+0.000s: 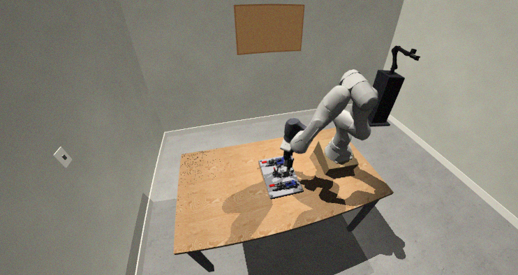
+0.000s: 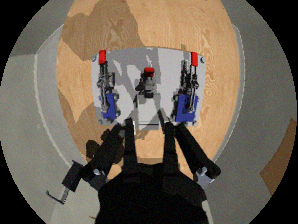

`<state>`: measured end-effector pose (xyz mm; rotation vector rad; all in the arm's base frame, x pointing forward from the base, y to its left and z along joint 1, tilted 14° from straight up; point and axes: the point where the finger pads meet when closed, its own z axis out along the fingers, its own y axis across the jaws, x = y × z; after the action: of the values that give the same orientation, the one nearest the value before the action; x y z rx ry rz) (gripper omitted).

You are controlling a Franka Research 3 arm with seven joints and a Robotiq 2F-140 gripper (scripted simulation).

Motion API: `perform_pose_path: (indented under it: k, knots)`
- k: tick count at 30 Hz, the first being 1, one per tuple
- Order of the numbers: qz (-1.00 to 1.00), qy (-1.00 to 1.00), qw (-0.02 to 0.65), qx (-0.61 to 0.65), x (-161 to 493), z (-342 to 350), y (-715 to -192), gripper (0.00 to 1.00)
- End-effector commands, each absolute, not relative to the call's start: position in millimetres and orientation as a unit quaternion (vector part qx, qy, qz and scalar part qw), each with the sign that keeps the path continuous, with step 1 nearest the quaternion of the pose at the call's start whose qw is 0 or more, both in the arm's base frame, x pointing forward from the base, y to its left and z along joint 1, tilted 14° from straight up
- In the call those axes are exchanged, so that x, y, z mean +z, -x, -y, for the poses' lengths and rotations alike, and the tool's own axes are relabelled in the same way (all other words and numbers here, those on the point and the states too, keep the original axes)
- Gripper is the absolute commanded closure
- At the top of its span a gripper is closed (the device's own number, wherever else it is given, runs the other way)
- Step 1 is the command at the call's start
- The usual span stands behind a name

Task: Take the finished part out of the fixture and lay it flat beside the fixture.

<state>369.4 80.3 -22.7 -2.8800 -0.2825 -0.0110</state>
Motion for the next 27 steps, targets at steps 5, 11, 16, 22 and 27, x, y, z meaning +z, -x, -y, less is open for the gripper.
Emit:
perform_pose_path:
  k: [5, 11, 16, 22, 27]
  knots:
    - [0.086, 0.989, 0.123, 0.0, -21.2, -80.8, -368.3, 1.0]
    - [0.086, 0.989, 0.123, 0.0, -20.9, -80.7, -368.2, 1.0]
    - [0.086, 0.989, 0.123, 0.0, -19.2, -80.2, -367.9, 1.0]
    - [0.086, 0.989, 0.123, 0.0, -10.5, -77.6, -366.0, 1.0]
    - [0.086, 0.989, 0.123, 0.0, -0.6, -74.7, -363.8, 1.0]
